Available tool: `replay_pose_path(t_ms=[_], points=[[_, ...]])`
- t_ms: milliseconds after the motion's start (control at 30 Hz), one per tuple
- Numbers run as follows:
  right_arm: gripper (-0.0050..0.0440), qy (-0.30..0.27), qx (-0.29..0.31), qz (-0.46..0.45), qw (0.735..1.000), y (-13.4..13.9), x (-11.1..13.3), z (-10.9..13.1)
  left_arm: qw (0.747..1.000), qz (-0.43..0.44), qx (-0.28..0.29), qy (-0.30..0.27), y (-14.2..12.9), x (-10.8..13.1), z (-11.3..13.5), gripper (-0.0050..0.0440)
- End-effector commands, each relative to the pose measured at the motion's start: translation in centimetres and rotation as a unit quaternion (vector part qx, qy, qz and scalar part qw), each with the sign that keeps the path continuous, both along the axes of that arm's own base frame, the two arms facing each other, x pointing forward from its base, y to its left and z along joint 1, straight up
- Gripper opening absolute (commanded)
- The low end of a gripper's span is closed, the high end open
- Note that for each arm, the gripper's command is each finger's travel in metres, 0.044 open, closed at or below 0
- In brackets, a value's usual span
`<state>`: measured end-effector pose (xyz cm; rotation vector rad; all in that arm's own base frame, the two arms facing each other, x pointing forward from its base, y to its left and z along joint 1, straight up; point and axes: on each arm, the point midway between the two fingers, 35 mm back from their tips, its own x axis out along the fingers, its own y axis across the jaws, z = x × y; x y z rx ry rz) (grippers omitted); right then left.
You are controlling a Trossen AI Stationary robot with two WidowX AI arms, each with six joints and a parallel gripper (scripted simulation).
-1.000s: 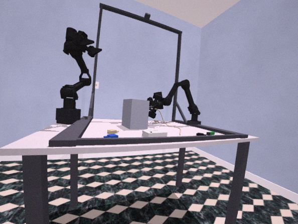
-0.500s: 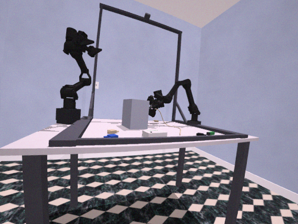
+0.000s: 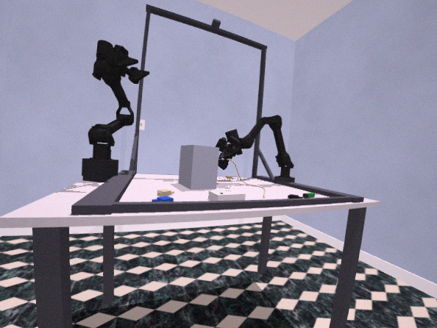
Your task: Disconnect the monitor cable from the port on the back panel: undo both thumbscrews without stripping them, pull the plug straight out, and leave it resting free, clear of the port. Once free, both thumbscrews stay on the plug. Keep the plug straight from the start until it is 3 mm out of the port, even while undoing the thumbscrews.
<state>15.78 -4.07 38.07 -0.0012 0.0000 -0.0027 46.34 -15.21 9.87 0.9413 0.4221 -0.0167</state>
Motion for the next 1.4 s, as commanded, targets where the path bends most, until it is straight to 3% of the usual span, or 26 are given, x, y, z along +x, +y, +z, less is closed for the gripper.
replay_pose_path(t_ms=[0, 200, 300, 367, 867, 1233, 1367], points=[[0.044, -0.001, -0.002, 0.001, 1.0, 0.13, -0.03, 0.27, 1.0, 0.001, -0.021, -0.006, -0.02, 0.14, 1.14, 0.0], [0.044, -0.001, -0.002, 0.001, 1.0, 0.13, -0.03, 0.27, 0.999, 0.001, -0.05, 0.004, 0.06, 0.17, 1.24, 0.0], [0.044, -0.001, -0.002, 0.001, 1.0, 0.13, -0.03, 0.27, 0.999, 0.001, -0.05, 0.004, 0.06, 0.17, 1.24, 0.0072], [0.044, -0.001, -0.002, 0.001, 1.0, 0.13, -0.03, 0.27, 0.999, 0.001, -0.05, 0.004, 0.06, 0.17, 1.24, 0.0072], [0.044, -0.001, -0.002, 0.001, 1.0, 0.13, -0.03, 0.27, 0.999, 0.001, -0.05, 0.004, 0.06, 0.17, 1.24, 0.0432], [0.044, -0.001, -0.002, 0.001, 1.0, 0.13, -0.03, 0.27, 0.999, 0.0, -0.047, 0.002, 0.04, 0.19, 1.23, 0.044], [0.044, -0.001, -0.002, 0.001, 1.0, 0.13, -0.03, 0.27, 1.0, -0.008, 0.013, -0.023, -0.22, 0.55, 1.03, 0.044]])
